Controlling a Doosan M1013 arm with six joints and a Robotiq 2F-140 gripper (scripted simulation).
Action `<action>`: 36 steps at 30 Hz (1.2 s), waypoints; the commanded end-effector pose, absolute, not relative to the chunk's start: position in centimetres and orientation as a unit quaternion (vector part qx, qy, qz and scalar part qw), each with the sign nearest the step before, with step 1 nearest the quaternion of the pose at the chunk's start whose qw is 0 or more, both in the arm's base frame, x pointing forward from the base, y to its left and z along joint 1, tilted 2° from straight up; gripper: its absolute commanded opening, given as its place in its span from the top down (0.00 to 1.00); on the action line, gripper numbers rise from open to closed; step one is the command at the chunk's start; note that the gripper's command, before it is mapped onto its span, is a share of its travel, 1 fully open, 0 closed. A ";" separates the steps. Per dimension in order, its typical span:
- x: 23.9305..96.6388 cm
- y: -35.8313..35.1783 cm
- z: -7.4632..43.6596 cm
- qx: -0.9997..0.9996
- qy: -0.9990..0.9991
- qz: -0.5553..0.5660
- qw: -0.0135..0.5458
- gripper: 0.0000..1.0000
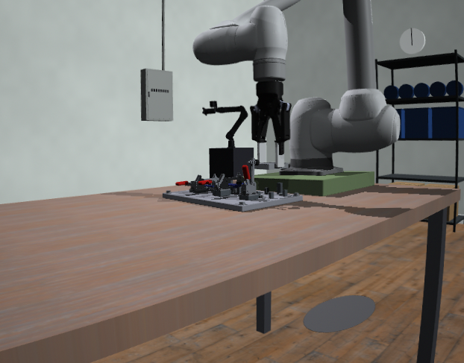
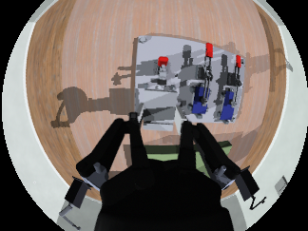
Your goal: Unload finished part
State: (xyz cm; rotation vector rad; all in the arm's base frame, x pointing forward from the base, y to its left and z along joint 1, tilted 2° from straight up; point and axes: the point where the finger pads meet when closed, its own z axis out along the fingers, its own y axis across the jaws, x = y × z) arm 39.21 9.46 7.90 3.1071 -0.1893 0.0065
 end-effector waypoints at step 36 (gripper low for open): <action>39.4 11.3 7.9 0.998 -0.061 0.002 0.014 1.00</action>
